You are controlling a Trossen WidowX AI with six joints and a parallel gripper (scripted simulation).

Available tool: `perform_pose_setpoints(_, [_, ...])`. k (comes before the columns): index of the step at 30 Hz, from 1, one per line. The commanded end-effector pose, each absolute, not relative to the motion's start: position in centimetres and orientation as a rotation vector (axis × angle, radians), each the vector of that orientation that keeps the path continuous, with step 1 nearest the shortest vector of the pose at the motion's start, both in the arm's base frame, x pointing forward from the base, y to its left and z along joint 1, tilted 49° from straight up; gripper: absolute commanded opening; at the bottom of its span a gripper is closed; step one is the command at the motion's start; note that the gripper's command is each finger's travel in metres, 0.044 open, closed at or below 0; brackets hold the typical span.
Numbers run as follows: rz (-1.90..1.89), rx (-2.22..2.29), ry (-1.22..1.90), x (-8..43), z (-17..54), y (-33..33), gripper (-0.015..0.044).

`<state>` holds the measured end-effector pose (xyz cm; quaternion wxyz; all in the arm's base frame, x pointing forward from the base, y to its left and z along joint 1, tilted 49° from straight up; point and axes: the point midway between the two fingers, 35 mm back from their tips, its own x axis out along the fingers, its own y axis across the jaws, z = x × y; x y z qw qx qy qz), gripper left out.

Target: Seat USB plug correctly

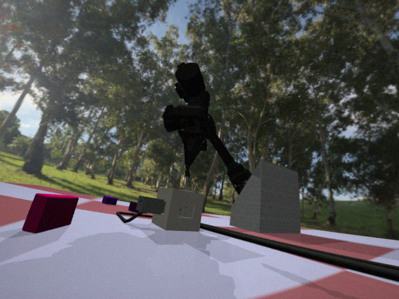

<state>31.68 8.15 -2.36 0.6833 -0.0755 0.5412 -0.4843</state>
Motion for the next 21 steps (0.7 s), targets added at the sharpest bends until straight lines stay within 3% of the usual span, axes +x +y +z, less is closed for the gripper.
perform_pose_setpoints(1, [-1.025, -0.247, 1.270, 31.66, -2.39, 8.12, 0.0000])
perform_pose_setpoints(21, [-0.675, -0.647, 1.523, 31.66, -2.39, 8.12, 0.0000])
